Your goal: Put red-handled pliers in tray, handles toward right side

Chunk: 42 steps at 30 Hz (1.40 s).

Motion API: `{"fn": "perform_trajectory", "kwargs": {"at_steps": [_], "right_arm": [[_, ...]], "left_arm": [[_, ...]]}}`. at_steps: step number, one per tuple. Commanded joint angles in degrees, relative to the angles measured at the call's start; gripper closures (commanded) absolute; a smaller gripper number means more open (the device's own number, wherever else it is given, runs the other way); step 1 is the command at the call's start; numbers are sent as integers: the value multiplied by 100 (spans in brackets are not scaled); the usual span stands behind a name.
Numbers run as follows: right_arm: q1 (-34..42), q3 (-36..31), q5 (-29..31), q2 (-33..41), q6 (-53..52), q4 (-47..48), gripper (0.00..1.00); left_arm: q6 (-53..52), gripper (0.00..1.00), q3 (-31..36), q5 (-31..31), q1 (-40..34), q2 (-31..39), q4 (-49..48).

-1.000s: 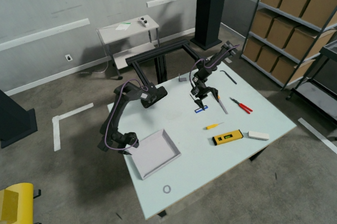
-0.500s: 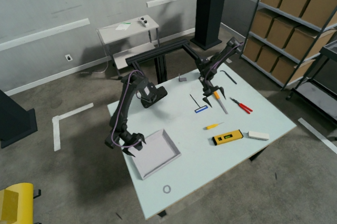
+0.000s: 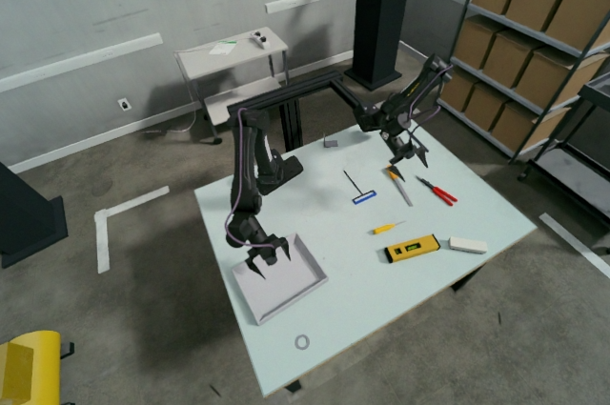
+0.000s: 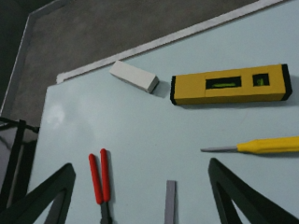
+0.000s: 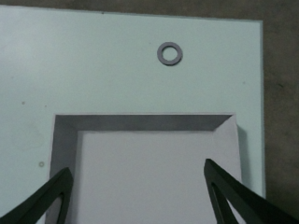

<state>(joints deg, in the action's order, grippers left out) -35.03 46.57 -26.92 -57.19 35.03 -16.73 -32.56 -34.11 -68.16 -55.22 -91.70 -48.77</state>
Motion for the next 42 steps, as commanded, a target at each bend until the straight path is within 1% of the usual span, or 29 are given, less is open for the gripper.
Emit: {"fn": "perform_trajectory", "kwargs": {"at_steps": [1,6,12,15,17,18,19,23,28,31,42], "right_arm": [[295,-234,816,207,-740,775,0],[734,-383,1231,304,-941,966,0],[853,-420,1251,309,-871,917,0],[859,-422,1256,308,-869,919,0],[859,-422,1256,308,-869,919,0],[861,-423,1259,308,-868,921,0],[861,-423,1259,307,-868,921,0],[862,-423,1261,307,-868,922,0],[862,-423,1261,307,-868,922,0],[862,-423,1261,307,-868,922,0],[827,-361,1263,257,-868,923,0]], "left_arm": [[971,0,187,235,74,471,1125],[1834,0,652,634,579,1342,1991],[2792,0,1061,1480,1554,2710,3486],[3208,0,1096,2015,2180,3384,4376],[3208,0,1096,2015,2180,3384,4376],[3395,0,919,2401,2492,3651,5054],[3453,0,880,2560,2665,3744,5230],[3456,0,669,3164,3324,3917,5726],[3388,0,483,3563,3893,3979,5908],[3370,0,444,3552,4021,3972,5854],[3370,0,492,3563,4000,3908,5866]]}}
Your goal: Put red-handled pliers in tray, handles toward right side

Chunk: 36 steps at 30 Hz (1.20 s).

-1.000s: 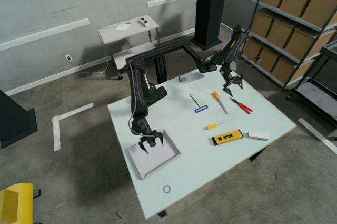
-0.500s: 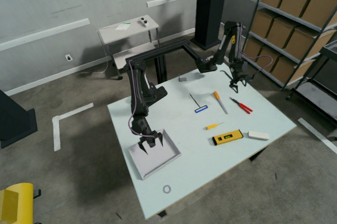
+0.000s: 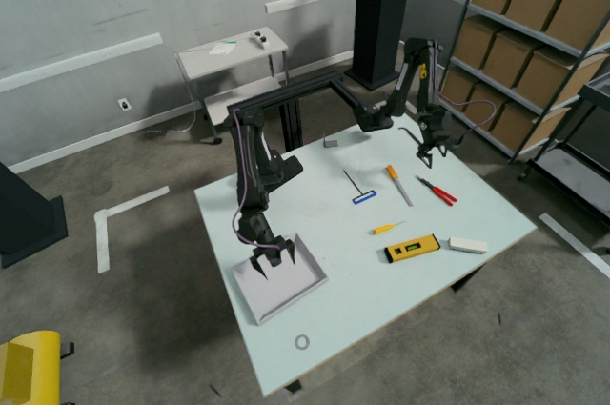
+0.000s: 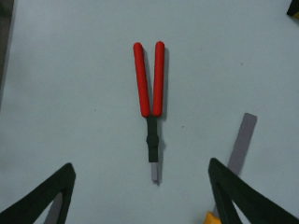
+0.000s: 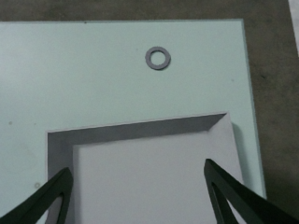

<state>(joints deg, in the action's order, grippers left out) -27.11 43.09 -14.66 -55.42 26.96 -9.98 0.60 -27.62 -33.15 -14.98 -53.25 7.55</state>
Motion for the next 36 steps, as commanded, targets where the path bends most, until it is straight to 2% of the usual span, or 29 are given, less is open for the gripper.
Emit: {"fn": "perform_trajectory", "kwargs": {"at_steps": [1,12,14,15,17,20,24,26,30,36], "right_arm": [[36,-14,37,80,-62,247,0],[36,-14,37,80,-62,247,0],[82,-72,142,74,-118,352,0],[132,-69,203,52,-135,391,0],[336,-4,365,-79,-178,489,0],[842,-3,628,-270,-239,642,0],[1977,46,1059,-679,-346,889,0],[1977,46,1059,-679,-346,889,0],[3188,84,1546,-1223,-472,1199,0],[4974,125,2241,-2002,-648,1640,0]], "left_arm": [[54,0,-157,62,-23,64,233],[54,0,-158,63,-23,63,234],[118,23,-223,169,-19,54,336],[146,28,-250,225,35,-47,372],[209,28,-348,367,117,-235,465],[306,28,-615,576,309,-696,686],[416,28,-1283,846,690,-1719,1076],[416,28,-1283,846,690,-1719,1076],[488,28,-2104,1054,992,-2727,1557],[578,28,-3111,1216,1243,-3775,2177]]}}
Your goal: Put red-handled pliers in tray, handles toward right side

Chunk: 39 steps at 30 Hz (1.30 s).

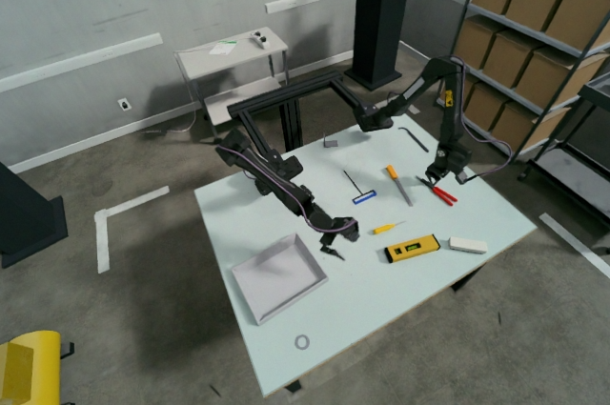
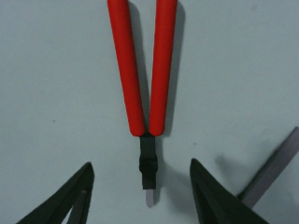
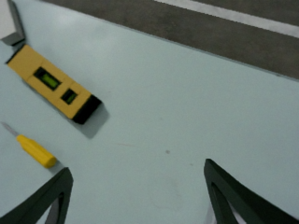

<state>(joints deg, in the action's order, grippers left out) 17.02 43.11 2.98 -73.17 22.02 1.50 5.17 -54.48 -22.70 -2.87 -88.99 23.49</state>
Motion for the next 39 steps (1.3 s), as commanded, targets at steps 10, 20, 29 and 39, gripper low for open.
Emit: {"fn": "perform_trajectory", "kwargs": {"at_steps": [10,20,29,39], "right_arm": [[2946,222,1436,-1338,-402,1098,0],[5248,331,2263,-2442,-576,1639,0],[6155,395,2559,-2899,-625,1826,0],[6253,423,2531,-2997,-573,1781,0]], "left_arm": [[180,28,-1240,261,147,-957,1035],[183,28,-1396,246,171,-1041,1074],[182,28,-1398,246,171,-1042,1076],[77,29,-1434,278,238,-1185,938]]}}
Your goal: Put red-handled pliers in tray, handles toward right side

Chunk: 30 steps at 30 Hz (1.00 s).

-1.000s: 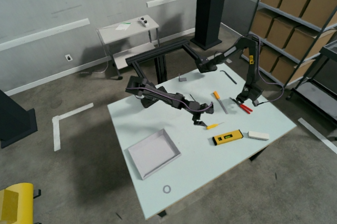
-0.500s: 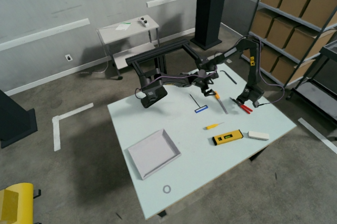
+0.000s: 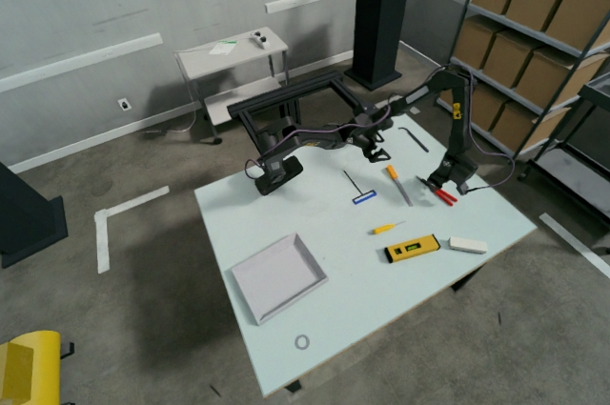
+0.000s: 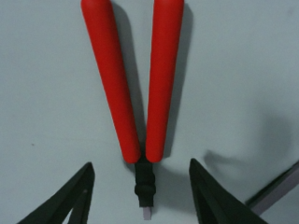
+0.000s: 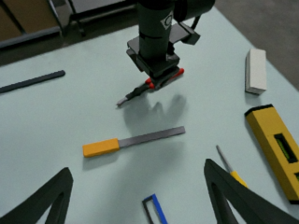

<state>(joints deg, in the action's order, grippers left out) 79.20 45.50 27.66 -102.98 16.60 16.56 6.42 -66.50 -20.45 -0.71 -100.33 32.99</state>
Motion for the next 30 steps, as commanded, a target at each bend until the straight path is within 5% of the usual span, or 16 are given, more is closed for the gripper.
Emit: {"fn": "perform_trajectory", "kwargs": {"at_steps": [1,11,30], "right_arm": [[35,185,64,-15,-31,275,0],[34,186,64,-17,-29,277,0],[34,186,64,-17,-29,277,0]], "left_arm": [[-47,29,-232,53,21,-50,-13],[-132,42,-223,83,75,-290,-294],[-156,49,-167,57,112,-295,-454]]}}
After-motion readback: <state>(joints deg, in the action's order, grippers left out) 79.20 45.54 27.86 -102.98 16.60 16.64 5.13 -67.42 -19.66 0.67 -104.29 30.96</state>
